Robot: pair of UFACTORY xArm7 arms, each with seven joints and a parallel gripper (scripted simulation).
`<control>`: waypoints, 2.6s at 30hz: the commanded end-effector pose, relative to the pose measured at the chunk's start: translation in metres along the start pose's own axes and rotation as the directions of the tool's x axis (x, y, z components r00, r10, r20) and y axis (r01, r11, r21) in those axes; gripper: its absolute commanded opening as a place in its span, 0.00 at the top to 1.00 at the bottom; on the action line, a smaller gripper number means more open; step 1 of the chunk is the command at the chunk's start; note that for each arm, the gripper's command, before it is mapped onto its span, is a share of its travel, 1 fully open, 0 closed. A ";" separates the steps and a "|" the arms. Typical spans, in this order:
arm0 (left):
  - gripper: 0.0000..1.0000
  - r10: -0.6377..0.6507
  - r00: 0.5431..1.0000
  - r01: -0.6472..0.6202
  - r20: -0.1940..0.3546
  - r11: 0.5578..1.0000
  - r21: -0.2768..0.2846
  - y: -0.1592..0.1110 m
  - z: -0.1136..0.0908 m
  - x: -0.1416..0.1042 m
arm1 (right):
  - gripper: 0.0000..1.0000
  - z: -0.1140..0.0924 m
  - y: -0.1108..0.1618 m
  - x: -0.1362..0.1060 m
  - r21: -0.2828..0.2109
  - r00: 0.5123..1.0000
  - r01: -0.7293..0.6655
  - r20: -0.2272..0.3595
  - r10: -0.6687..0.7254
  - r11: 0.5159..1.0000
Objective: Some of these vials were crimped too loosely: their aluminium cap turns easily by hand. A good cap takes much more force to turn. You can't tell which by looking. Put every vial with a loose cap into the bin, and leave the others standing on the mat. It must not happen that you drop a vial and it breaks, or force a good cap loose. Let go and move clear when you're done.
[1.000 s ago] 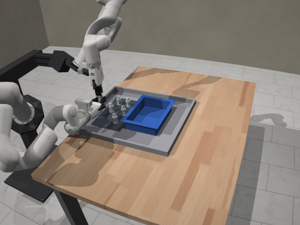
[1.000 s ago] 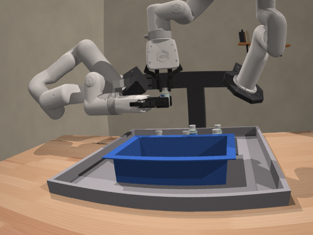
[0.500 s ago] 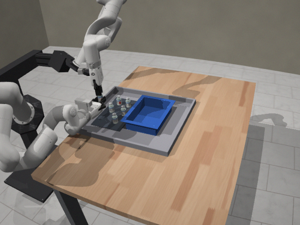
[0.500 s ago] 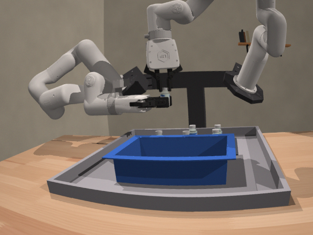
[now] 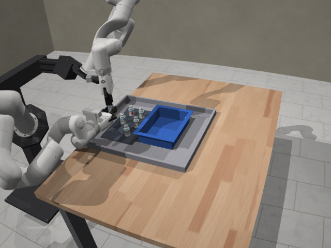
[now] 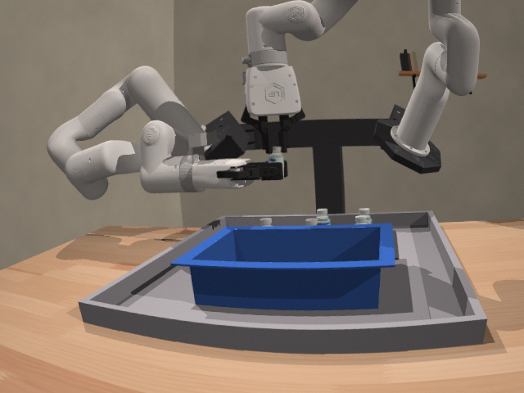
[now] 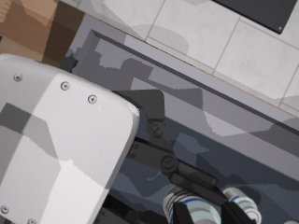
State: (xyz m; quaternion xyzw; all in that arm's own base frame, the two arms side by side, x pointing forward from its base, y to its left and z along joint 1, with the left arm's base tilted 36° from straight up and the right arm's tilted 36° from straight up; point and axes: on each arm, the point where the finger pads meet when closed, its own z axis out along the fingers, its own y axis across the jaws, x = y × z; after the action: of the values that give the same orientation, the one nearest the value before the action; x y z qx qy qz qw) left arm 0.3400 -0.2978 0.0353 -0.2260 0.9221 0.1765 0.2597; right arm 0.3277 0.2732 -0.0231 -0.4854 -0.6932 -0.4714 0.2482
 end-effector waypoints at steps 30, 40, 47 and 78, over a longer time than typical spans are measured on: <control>0.77 -0.170 0.985 0.170 -0.001 0.985 0.005 -0.002 -0.002 0.000 | 1.00 0.000 0.000 0.002 0.000 1.000 0.002 -0.002 -0.002 1.000; 0.77 -0.238 0.971 0.238 -0.001 0.971 0.006 -0.002 -0.002 0.000 | 1.00 0.000 0.000 0.002 0.000 1.000 0.002 -0.002 -0.002 1.000; 0.77 -0.254 0.967 0.254 -0.002 0.967 0.005 -0.002 -0.002 0.000 | 1.00 0.000 0.000 0.002 0.000 1.000 0.002 -0.002 -0.002 1.000; 0.77 -0.315 0.949 0.315 -0.002 0.949 0.005 -0.002 -0.002 0.000 | 0.00 0.001 0.000 0.002 0.001 1.000 0.002 -0.003 -0.002 1.000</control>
State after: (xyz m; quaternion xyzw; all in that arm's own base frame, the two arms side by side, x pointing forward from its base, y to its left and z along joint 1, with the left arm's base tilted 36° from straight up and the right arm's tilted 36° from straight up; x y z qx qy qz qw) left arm 0.3403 -0.2974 0.0350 -0.3720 0.8735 0.1328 0.2846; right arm 0.3282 0.2735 -0.0231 -0.4857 -0.6931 -0.4714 0.2479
